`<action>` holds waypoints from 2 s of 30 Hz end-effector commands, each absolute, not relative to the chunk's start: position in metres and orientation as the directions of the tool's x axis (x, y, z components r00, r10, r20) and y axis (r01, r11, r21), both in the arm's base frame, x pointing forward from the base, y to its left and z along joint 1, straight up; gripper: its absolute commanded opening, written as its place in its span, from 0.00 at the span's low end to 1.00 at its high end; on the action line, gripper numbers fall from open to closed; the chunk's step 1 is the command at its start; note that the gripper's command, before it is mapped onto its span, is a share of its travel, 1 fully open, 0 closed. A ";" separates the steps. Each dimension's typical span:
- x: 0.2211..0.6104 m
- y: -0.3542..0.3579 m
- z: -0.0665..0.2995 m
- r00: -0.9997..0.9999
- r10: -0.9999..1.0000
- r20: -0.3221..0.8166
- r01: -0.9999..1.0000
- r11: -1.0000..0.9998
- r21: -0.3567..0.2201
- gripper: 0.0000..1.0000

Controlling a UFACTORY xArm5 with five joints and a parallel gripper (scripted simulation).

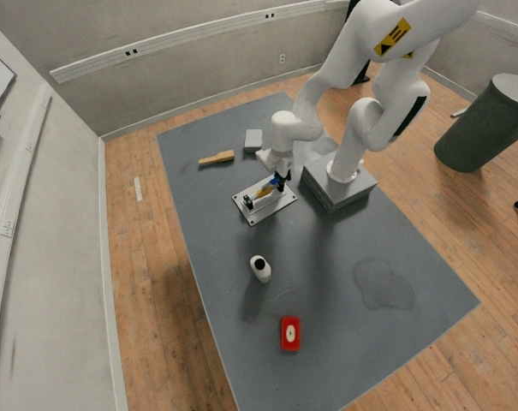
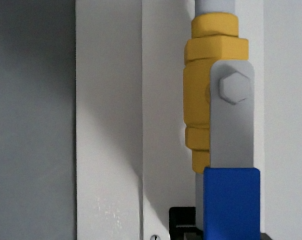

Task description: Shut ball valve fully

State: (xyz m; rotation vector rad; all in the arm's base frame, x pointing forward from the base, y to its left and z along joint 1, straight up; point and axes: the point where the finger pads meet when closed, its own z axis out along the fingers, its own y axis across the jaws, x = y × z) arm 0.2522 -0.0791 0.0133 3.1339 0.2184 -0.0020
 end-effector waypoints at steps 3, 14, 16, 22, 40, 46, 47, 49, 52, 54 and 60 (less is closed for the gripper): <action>0.253 -0.077 0.014 0.993 0.114 0.001 0.114 -0.993 0.000 0.00; 0.252 -0.073 0.014 0.999 0.051 0.001 0.051 -0.999 0.000 0.00; 0.252 -0.072 0.014 0.999 0.038 0.001 0.038 -0.999 0.000 0.00; 0.252 -0.069 0.014 1.000 0.000 0.001 0.000 -1.000 0.000 0.00; 0.253 -0.061 0.014 0.995 -0.103 0.001 -0.103 -0.995 0.000 0.00; 0.253 -0.060 0.014 0.993 -0.118 0.001 -0.118 -0.993 0.000 0.00; 0.253 -0.059 0.014 0.992 -0.123 0.001 -0.123 -0.992 0.000 0.00; 0.253 -0.058 0.014 0.990 -0.143 0.001 -0.143 -0.990 0.000 0.00; 0.253 -0.056 0.014 0.986 -0.168 0.001 -0.168 -0.986 0.000 0.00; 0.253 -0.056 0.014 0.986 -0.169 0.001 -0.169 -0.986 0.000 0.00; 0.254 -0.053 0.014 0.979 -0.205 0.001 -0.205 -0.979 0.000 0.00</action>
